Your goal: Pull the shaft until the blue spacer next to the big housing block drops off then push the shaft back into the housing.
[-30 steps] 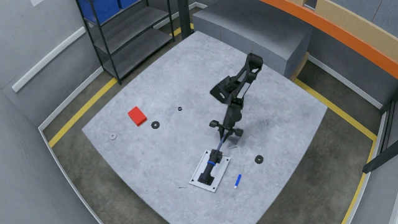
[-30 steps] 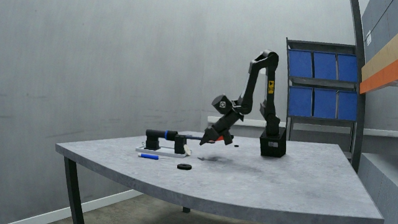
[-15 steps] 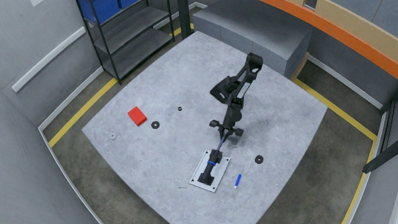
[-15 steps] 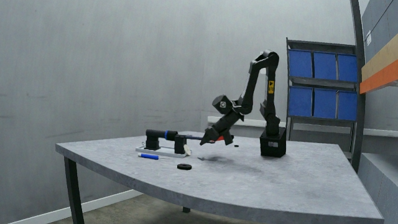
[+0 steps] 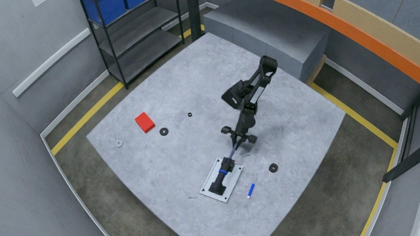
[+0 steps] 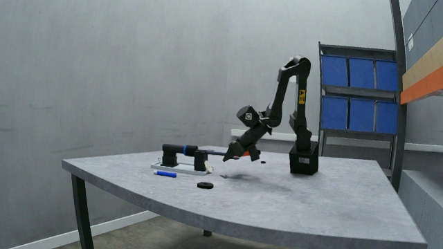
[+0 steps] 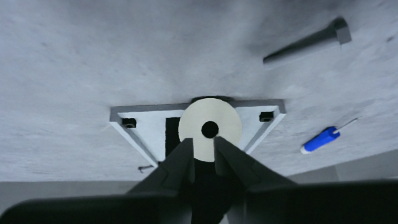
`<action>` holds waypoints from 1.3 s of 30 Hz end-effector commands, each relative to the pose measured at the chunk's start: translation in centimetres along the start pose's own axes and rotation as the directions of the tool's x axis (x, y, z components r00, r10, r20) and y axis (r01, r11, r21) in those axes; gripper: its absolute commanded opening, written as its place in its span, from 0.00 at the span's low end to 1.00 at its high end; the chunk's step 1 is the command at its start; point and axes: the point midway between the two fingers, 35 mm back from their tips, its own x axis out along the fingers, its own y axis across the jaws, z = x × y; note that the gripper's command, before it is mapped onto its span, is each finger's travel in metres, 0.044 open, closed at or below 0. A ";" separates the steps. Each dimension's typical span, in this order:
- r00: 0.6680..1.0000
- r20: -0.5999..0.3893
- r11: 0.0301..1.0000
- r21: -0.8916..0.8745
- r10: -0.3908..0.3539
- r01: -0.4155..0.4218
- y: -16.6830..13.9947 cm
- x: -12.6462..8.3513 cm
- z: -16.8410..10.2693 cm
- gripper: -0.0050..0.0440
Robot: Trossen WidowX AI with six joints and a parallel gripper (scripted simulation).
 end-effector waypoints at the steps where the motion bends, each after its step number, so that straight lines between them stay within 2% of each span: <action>1: 1.000 -0.024 1.000 -0.001 -0.007 0.007 -0.2 -0.3 -0.6 0.00; 39: 1.000 -0.024 1.000 -0.001 -0.007 0.007 -0.3 -0.5 -0.3 0.00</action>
